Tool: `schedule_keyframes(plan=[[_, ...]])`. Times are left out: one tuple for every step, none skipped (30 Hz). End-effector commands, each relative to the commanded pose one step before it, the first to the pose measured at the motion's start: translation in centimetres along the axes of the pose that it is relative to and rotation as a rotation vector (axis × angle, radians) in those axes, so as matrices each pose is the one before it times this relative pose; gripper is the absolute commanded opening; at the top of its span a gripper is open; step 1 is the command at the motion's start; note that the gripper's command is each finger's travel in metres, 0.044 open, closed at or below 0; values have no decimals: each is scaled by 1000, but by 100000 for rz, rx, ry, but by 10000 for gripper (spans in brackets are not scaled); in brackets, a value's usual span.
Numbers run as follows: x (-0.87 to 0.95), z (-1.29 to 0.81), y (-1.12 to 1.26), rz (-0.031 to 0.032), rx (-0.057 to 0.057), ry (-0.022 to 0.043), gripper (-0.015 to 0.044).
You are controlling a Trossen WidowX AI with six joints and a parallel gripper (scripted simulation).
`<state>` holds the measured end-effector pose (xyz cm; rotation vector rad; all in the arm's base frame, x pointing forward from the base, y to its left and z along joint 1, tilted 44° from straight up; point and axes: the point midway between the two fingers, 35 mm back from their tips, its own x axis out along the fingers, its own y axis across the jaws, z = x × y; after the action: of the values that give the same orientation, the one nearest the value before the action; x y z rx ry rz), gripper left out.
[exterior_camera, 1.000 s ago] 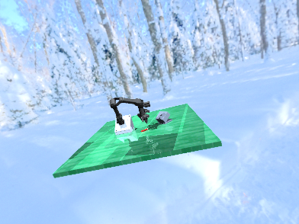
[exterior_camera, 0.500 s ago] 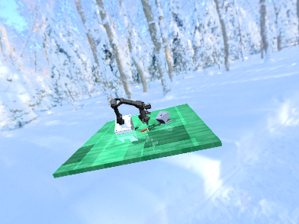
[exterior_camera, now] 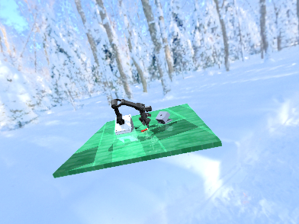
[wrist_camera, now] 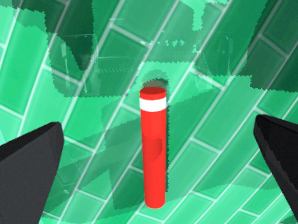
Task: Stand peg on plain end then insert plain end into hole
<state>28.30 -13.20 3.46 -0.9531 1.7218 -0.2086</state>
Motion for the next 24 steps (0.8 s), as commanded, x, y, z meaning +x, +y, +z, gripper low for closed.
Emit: schedule_keyframes(plan=[[709,-116,173,1,-940,713,440],[158,-12,1,-16,0,13,440],[158,-13,1,-17,0,14,440],[158,-14,1,-18,0,15,440],[157,-15,2,-19,0,16,440],[157,-16,2,-20,0,17,440],[157,-17,2,-21,-1,18,440],[156,-18,2,-22,-1,19,440],[157,-19,3,-23,-1,20,440],[156,-20,3,-24,-1,22,440],[156,-21,3,-25,-1,23,440],[155,-22,4,-26,-1,24,440],[155,-23,4,-26,-1,25,440],[154,-24,4,-27,-1,26,440],[121,-20,4,-22,-1,21,440],[72,-12,2,-13,-1,13,440],[24,-4,1,-4,0,4,440],[0,0,0,0,0,0,414],[0,0,0,0,0,0,387],[0,0,0,0,0,0,361],[0,0,0,0,0,0,335],[0,0,0,0,0,0,309],[0,0,0,0,0,0,282],[0,0,0,0,0,0,256]])
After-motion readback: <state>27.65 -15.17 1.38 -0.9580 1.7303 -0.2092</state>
